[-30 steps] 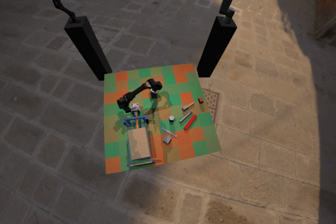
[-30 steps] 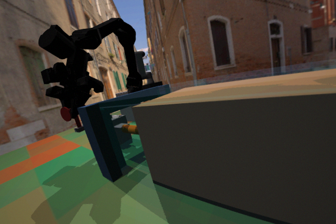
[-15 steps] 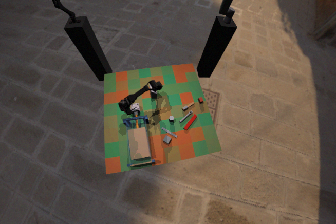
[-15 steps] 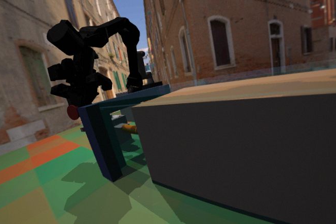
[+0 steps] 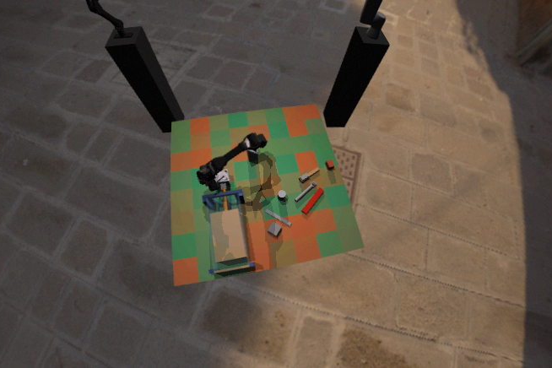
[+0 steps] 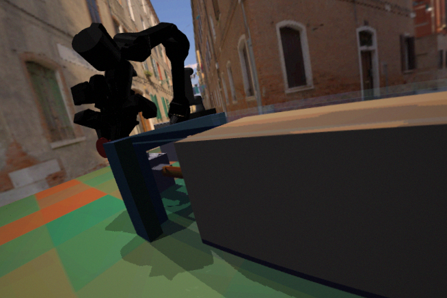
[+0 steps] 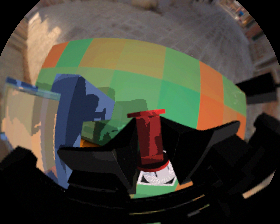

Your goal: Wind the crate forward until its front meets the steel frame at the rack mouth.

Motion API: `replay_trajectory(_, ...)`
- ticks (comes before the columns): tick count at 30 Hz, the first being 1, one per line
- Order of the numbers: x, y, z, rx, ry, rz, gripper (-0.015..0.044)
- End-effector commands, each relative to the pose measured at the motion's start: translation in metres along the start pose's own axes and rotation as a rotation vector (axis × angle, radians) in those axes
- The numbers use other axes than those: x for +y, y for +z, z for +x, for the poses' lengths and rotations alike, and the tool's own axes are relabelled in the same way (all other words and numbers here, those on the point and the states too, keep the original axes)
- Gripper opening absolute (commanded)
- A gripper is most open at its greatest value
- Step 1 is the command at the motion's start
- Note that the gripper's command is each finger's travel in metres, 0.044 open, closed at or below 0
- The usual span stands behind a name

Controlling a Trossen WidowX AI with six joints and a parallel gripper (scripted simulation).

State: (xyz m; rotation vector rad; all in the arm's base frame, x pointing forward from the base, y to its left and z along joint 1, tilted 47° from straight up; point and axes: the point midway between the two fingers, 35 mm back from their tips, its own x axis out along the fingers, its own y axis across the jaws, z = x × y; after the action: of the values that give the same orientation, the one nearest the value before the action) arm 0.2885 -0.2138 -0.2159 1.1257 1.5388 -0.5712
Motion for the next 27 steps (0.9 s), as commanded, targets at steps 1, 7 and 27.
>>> replay_trajectory(1,0.019,-0.013,-0.001,0.034,0.032,-0.011,0.0000)
replay_trajectory(7,0.027,-0.017,-0.003,0.035,0.033,-0.011,0.0000)
replay_trajectory(27,0.048,-0.035,-0.012,0.037,0.034,-0.011,0.0000)
